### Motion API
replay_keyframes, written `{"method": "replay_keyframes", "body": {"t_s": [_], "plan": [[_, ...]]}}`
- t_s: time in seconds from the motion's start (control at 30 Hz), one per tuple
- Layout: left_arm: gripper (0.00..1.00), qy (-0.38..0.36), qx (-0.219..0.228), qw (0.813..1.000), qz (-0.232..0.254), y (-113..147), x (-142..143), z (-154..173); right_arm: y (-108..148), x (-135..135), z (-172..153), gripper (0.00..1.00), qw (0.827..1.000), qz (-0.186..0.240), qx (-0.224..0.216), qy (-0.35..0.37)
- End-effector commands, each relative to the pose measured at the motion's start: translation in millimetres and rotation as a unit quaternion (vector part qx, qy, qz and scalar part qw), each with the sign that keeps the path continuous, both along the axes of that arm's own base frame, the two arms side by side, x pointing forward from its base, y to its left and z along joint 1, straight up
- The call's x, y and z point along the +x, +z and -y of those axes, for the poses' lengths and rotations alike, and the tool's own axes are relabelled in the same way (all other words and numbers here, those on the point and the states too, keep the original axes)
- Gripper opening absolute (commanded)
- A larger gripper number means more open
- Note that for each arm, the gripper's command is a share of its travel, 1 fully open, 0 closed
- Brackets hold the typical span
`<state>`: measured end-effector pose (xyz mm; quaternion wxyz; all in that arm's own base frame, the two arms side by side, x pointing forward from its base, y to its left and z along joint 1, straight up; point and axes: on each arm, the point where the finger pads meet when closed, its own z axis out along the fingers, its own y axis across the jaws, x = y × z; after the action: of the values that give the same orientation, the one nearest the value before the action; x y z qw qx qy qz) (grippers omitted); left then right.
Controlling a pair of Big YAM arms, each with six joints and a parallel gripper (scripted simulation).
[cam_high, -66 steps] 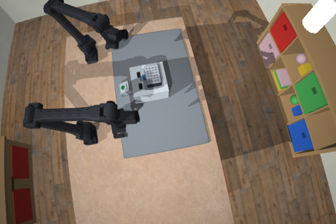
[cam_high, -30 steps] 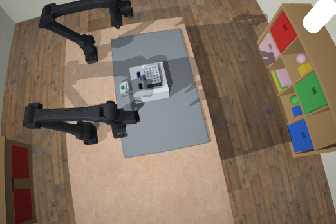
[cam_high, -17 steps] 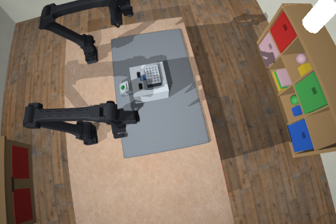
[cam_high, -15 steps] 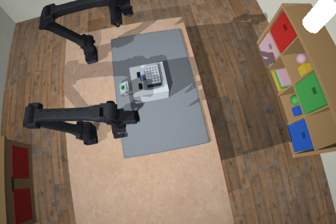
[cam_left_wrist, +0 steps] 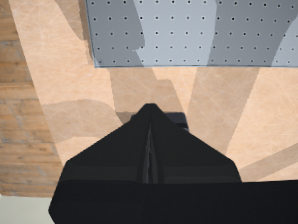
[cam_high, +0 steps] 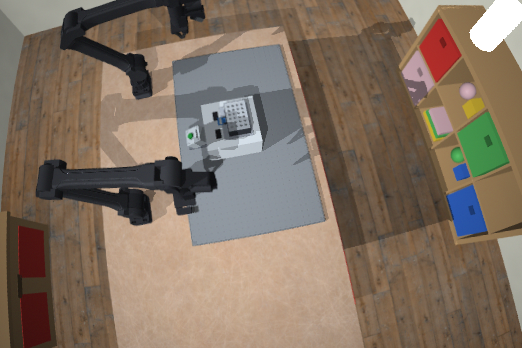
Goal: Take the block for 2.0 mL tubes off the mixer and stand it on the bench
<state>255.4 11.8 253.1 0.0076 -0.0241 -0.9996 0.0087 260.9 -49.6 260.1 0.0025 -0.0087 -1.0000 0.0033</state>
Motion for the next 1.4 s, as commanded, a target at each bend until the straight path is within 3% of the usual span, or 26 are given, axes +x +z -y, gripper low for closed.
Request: {"method": "replay_keyframes", "body": {"t_s": [0.0,0.37,0.63,0.73,1.03,1.37], "plan": [[0.0,-0.01,0.0,0.999,0.034,21.9,12.6,-7.0,19.9,12.2,0.2,1.0,0.999,0.031,-0.008,0.008],[0.0,-0.005,0.0,1.0,0.023,14.2,15.8,-22.7,18.0,56.5,-46.2,1.0,0.992,0.028,-0.005,0.123],[0.0,-0.008,0.002,0.999,0.036,20.8,12.7,-15.2,19.7,82.6,-80.6,1.0,0.978,0.03,-0.004,0.208],[0.0,-0.008,0.002,0.999,0.037,21.0,12.6,-14.6,18.4,80.5,-79.8,1.0,0.978,0.026,-0.003,0.206],[0.0,-0.004,0.002,0.999,0.038,21.8,12.0,-12.3,14.6,115.5,-123.1,1.0,0.951,0.024,-0.003,0.309],[0.0,-0.002,0.002,1.0,0.025,15.2,15.4,-12.1,21.4,137.8,-151.4,1.0,0.926,0.032,-0.003,0.376]]}}
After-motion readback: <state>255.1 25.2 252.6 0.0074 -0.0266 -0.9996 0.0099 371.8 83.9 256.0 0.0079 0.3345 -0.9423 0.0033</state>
